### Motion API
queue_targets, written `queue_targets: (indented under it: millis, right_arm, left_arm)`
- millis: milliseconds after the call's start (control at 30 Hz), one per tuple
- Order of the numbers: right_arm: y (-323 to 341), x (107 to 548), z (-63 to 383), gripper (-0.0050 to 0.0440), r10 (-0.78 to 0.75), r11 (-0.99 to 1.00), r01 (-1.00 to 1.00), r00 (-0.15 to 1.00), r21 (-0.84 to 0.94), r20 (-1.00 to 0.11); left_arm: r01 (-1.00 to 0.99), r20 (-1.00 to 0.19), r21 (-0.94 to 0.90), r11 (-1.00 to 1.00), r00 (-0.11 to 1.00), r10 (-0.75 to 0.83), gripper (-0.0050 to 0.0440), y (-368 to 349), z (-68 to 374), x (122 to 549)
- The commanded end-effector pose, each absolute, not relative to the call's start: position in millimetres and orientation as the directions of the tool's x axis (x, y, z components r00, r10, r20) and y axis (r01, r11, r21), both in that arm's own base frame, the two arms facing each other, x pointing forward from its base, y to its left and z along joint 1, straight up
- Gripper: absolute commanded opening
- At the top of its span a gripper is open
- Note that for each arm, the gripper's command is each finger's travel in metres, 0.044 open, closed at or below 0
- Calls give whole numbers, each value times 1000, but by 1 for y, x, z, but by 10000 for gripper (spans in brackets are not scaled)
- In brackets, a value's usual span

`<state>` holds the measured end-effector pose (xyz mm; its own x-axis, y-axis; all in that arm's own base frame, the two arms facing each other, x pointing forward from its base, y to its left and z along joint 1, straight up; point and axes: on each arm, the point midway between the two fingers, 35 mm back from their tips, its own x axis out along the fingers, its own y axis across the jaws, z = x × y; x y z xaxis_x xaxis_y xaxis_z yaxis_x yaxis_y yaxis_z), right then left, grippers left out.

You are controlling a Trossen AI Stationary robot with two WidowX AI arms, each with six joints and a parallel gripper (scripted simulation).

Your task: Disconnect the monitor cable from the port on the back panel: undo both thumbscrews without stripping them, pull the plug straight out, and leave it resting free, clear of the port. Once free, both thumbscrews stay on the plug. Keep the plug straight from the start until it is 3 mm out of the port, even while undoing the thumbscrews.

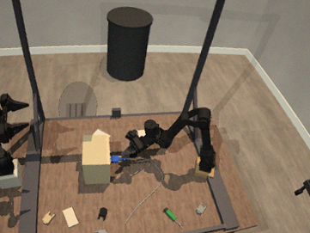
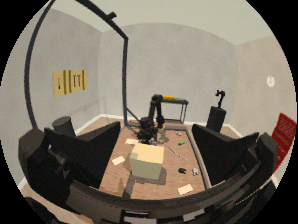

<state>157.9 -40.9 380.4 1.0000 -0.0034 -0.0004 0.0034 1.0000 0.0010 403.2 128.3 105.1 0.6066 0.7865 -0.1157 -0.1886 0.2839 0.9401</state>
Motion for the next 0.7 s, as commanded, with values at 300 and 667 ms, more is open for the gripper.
queue_targets:
  millis: [300, 667]
  right_arm:
    - [-39, 158, 384, 440, 0, 1000, 0, 1000, -6, 1]
    - [-39, 158, 384, 440, 0, 1000, 0, 1000, -6, 1]
  left_arm:
    - [-113, -90, 977, 183, 559, 824, 440, 122, 113, 408]
    - [-89, -88, 983, 162, 547, 832, 440, 121, 113, 409]
